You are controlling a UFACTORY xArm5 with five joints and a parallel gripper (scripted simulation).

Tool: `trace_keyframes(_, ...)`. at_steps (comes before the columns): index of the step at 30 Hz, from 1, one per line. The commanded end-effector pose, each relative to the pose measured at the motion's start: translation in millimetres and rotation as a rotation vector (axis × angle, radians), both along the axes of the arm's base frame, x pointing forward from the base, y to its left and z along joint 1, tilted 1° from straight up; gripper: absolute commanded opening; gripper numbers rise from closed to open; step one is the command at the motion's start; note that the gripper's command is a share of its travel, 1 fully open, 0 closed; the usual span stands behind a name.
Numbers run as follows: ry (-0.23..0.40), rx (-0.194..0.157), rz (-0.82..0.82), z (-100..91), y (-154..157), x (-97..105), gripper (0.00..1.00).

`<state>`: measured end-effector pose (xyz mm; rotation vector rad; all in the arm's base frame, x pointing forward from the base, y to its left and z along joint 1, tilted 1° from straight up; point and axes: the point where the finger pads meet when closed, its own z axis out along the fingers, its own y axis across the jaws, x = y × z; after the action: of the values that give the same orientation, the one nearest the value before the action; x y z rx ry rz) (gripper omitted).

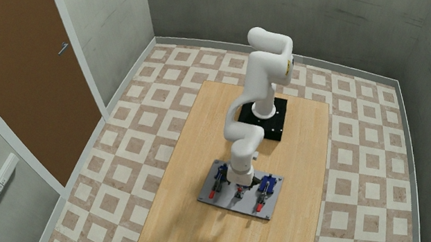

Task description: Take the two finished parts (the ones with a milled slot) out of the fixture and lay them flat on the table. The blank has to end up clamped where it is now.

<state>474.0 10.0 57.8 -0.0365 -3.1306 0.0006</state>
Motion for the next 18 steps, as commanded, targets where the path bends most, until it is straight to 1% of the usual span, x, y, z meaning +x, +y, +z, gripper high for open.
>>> trace_keyframes(1, -0.005, 0.0, 0.0, 1.2, 0.0, 1.7, 1.0)
trace_keyframes(18, -0.005, 0.0, 0.0, -1.6, 0.1, 1.6, 1.0)
